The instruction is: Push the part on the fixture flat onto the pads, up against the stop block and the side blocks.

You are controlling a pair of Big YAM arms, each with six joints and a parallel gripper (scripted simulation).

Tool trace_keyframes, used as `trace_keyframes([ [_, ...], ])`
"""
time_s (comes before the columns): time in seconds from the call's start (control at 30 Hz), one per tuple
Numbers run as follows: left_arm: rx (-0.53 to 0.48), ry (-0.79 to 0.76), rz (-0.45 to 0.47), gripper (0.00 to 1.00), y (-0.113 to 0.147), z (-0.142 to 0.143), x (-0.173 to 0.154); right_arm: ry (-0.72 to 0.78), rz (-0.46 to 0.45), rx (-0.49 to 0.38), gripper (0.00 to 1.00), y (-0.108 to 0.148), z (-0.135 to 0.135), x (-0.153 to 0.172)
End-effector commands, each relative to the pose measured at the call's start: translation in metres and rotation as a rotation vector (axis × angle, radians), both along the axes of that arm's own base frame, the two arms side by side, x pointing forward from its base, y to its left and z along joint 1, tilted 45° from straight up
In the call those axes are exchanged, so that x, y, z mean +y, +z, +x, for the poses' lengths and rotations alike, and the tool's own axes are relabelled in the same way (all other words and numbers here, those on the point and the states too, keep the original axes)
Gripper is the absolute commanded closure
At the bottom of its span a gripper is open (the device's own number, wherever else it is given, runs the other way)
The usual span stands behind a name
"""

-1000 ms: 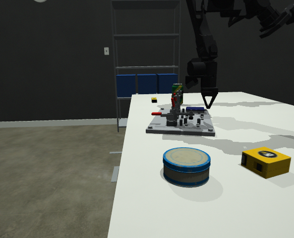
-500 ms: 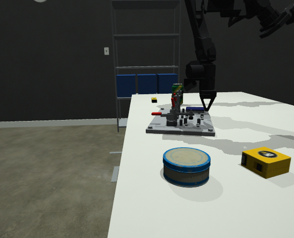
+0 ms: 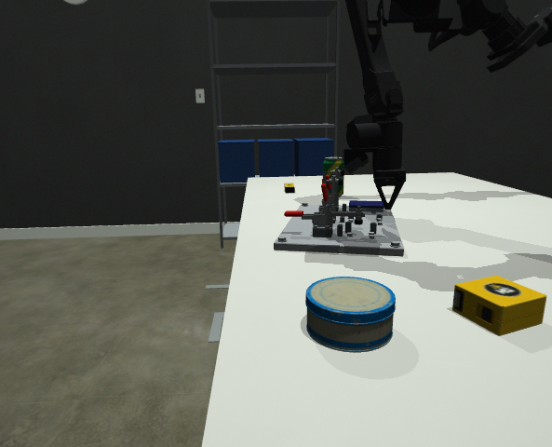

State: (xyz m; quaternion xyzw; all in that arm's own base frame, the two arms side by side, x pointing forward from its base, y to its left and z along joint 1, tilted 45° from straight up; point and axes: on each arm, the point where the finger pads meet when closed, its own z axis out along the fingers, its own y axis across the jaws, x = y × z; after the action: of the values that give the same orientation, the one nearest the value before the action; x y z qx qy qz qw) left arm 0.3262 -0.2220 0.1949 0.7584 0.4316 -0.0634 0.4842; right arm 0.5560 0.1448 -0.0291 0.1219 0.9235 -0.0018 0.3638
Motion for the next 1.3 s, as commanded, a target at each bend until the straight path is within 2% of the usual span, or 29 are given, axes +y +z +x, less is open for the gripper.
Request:
trace_keyframes([
  [0.0, -0.005, 0.004, -0.009, 0.0, 0.009, 0.004, -0.002, -0.03, 0.014, -0.053, 1.0, 0.031, 0.021, -0.013],
  [0.03, -0.005, 0.004, -0.009, 0.0, 0.009, 0.004, -0.002, -0.028, 0.012, -0.053, 1.0, 0.032, 0.022, -0.013],
  [0.13, -0.005, 0.004, -0.009, 0.0, 0.009, 0.004, -0.002, -0.024, 0.023, -0.062, 1.0, 0.01, 0.002, 0.006],
  [0.2, -0.005, 0.004, -0.009, 0.0, 0.009, 0.004, -0.002, -0.029, 0.021, -0.06, 1.0, -0.002, -0.008, 0.008],
  [0.63, -0.005, 0.004, -0.009, 0.0, 0.009, 0.004, -0.002, -0.024, 0.019, -0.063, 1.0, -0.001, -0.006, 0.009],
  [0.83, -0.005, 0.004, -0.009, 0.0, 0.009, 0.004, -0.002, -0.029, 0.018, -0.076, 1.0, 0.02, 0.005, 0.002],
  [0.9, -0.005, 0.004, -0.009, 0.0, 0.009, 0.004, -0.002, -0.04, 0.016, -0.075, 1.0, 0.022, 0.009, -0.007],
  [1.27, -0.005, 0.004, -0.009, 0.0, 0.009, 0.004, -0.002, -0.041, 0.016, -0.076, 1.0, 0.031, 0.017, -0.011],
])
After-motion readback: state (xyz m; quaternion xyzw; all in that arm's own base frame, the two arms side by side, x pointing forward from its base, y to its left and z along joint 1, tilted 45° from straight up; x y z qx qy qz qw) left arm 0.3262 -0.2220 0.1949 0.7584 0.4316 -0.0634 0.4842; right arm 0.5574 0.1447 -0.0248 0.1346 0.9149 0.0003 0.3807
